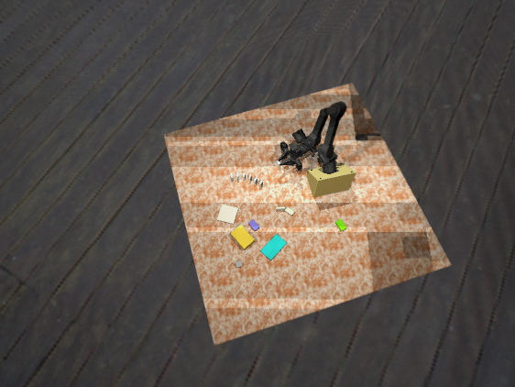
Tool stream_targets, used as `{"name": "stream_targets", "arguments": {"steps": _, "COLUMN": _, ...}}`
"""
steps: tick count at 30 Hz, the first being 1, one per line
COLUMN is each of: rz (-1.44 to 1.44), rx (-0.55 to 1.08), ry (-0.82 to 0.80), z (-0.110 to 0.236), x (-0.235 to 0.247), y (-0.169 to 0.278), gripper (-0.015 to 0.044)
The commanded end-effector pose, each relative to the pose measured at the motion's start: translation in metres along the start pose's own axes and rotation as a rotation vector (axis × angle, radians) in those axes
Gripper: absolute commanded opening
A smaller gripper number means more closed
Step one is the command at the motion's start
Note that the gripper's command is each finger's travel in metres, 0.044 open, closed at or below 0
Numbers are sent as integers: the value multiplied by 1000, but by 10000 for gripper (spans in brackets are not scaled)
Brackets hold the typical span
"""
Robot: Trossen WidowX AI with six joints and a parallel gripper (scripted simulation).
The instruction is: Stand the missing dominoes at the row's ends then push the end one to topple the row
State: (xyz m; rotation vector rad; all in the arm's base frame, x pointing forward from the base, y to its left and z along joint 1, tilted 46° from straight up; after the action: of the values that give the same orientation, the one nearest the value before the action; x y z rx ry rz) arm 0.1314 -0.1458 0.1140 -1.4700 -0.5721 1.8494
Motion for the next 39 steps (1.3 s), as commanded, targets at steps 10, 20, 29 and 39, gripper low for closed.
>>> {"name": "stream_targets", "arguments": {"steps": 10, "rz": 96, "rx": -47, "ry": 35, "z": 9, "x": 4, "y": -3, "gripper": 107}}
{"name": "stream_targets", "arguments": {"steps": 20, "rz": 96, "rx": -47, "ry": 35, "z": 9, "x": 4, "y": -3, "gripper": 107}}
{"name": "stream_targets", "arguments": {"steps": 29, "rz": 96, "rx": -44, "ry": 31, "z": 8, "x": 1, "y": 4, "gripper": 107}}
{"name": "stream_targets", "arguments": {"steps": 39, "rz": 96, "rx": -40, "ry": 25, "z": 6, "x": -5, "y": 21, "gripper": 107}}
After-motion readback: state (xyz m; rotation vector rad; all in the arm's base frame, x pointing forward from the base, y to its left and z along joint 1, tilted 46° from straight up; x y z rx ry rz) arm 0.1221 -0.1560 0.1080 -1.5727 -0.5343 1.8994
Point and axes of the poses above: the point midway between the two fingers, 35 mm back from their tips, its own z axis back along the fingers, its own x axis across the jaws, y = z × x, the point moved 7 cm from there along z, back along the fingers, and after that the axes turned 3 degrees about z, right-handed, at the moved point
